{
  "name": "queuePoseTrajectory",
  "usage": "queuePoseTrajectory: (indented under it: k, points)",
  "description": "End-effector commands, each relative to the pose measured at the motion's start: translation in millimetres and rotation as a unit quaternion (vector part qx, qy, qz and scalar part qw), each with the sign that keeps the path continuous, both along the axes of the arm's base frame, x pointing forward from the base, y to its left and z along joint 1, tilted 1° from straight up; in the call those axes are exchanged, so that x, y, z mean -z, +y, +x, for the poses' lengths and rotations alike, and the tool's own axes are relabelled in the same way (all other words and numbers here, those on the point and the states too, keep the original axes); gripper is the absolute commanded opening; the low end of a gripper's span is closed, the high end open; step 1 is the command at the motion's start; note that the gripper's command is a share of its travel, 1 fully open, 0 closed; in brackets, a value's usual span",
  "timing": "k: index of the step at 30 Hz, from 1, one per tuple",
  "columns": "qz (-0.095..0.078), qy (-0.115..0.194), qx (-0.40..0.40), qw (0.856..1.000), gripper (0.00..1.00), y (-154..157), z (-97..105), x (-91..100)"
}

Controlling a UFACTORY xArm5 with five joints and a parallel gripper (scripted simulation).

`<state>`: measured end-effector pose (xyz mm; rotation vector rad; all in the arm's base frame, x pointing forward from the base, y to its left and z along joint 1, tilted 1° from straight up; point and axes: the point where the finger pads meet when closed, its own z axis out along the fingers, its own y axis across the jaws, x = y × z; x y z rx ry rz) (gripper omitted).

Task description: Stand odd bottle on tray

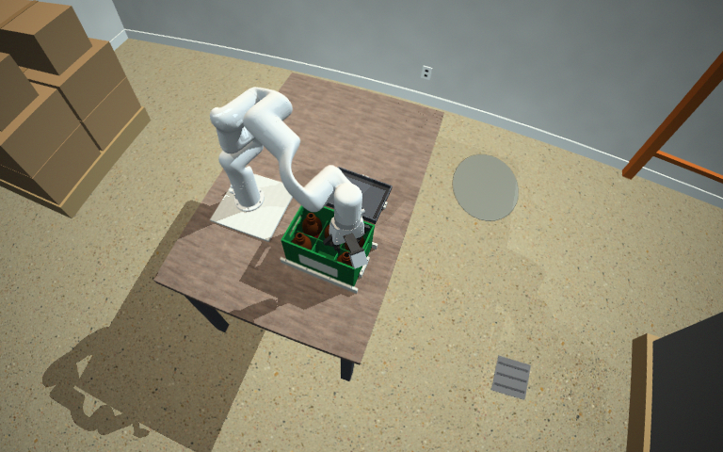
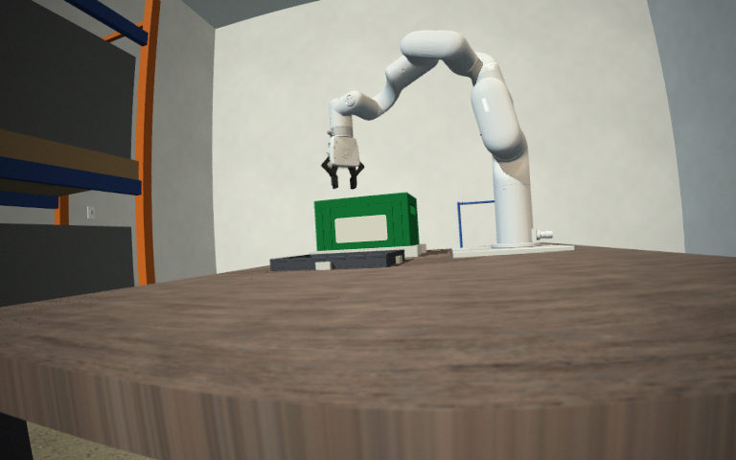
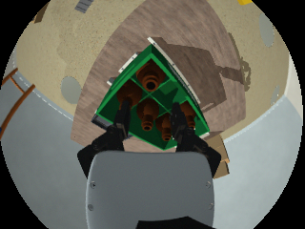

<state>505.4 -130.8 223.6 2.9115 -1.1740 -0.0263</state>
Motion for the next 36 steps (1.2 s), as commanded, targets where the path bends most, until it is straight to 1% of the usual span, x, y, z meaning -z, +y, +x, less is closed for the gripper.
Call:
queuePoseTrajectory:
  k: [1,8,22,36]
  points:
    - [-0.001,-0.002,0.0,1.0,0.65,0,1,-1.0]
    - [-0.001,-0.002,0.0,1.0,0.65,0,1,1.7]
    - [0.0,-0.002,0.0,1.0,0.65,0,1,14.3]
    - [0.0,-0.002,0.0,1.0,0.65,-1,1,32.2]
